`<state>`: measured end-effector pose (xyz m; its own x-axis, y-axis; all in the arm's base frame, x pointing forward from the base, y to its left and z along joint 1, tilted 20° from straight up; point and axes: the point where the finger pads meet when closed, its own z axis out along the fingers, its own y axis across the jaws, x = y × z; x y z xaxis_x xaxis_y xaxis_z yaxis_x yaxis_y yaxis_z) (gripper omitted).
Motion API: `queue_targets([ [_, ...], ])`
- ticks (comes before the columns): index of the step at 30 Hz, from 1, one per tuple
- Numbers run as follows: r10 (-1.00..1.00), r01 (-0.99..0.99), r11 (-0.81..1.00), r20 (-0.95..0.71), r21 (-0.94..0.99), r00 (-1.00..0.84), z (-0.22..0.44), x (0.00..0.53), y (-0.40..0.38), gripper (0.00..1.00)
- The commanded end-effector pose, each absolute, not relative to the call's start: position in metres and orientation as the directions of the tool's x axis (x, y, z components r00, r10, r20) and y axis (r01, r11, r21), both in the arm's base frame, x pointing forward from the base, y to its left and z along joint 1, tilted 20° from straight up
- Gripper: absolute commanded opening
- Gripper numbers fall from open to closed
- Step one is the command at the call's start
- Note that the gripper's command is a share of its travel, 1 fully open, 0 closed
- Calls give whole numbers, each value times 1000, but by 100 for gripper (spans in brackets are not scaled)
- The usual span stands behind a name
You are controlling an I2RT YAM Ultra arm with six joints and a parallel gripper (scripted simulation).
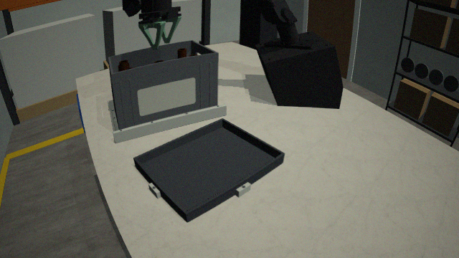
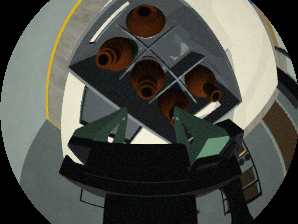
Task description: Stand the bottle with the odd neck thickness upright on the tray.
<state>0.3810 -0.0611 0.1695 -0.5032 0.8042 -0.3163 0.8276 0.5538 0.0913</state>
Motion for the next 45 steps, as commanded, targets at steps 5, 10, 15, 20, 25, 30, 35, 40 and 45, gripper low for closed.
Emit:
queue_targets([
  [5, 800, 822, 556, -348, 123, -489, 174, 385, -65, 61],
  [10, 798, 821, 561, -333, 106, -502, 159, 388, -64, 61],
  [15, 800, 822, 557, -346, 120, -491, 161, 390, -67, 61],
  [20, 797, 815, 559, -367, 152, -479, 172, 399, -67, 61],
  [25, 800, 823, 557, -338, 111, -496, 151, 391, -68, 61],
  [30, 799, 821, 558, -346, 122, -492, 155, 392, -67, 61],
  [35, 799, 819, 558, -354, 133, -486, 159, 396, -68, 61],
  [40, 799, 819, 558, -354, 134, -486, 159, 396, -68, 61],
  [45, 799, 819, 558, -354, 134, -486, 159, 396, -68, 61],
])
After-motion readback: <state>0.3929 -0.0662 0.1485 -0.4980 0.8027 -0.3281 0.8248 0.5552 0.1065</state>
